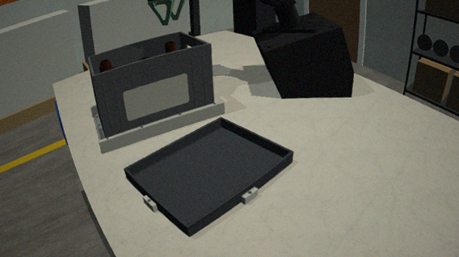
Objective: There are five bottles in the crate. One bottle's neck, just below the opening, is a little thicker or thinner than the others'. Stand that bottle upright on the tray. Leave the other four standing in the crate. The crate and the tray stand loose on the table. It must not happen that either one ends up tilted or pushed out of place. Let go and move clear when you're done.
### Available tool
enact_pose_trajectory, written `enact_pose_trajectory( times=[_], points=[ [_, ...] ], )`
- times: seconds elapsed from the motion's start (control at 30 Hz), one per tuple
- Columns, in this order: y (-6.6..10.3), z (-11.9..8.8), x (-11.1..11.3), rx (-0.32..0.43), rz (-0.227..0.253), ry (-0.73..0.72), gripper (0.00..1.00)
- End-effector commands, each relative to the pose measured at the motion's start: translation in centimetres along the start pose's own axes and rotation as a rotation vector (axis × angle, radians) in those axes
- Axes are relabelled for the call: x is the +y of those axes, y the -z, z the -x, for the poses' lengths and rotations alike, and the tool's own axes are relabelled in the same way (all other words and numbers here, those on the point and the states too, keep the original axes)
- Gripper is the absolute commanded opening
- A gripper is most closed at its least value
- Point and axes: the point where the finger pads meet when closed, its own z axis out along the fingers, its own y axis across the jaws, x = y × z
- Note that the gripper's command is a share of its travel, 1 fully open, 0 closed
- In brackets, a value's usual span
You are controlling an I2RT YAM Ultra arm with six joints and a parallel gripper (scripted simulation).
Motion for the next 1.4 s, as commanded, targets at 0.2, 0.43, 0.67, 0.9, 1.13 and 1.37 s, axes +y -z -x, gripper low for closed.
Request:
enact_pose_trajectory(
  times=[0.2, 0.43, 0.67, 0.9, 1.13, 1.37],
  points=[
    [-0.9, 0.4, -0.1, -0.014, -0.002, 0.000, 0.61],
    [-1.4, 0.4, -0.1, -0.020, 0.005, -0.001, 0.61],
    [-2.5, 0.4, -0.1, -0.013, 0.001, -0.003, 0.61],
    [-3.5, 0.3, 0.0, -0.008, -0.001, 0.000, 0.61],
    [-2.2, 1.8, 0.6, -0.064, 0.036, -0.009, 0.61],
    [-3.3, 1.1, 0.3, -0.041, 0.022, -0.004, 0.61]
  ],
)
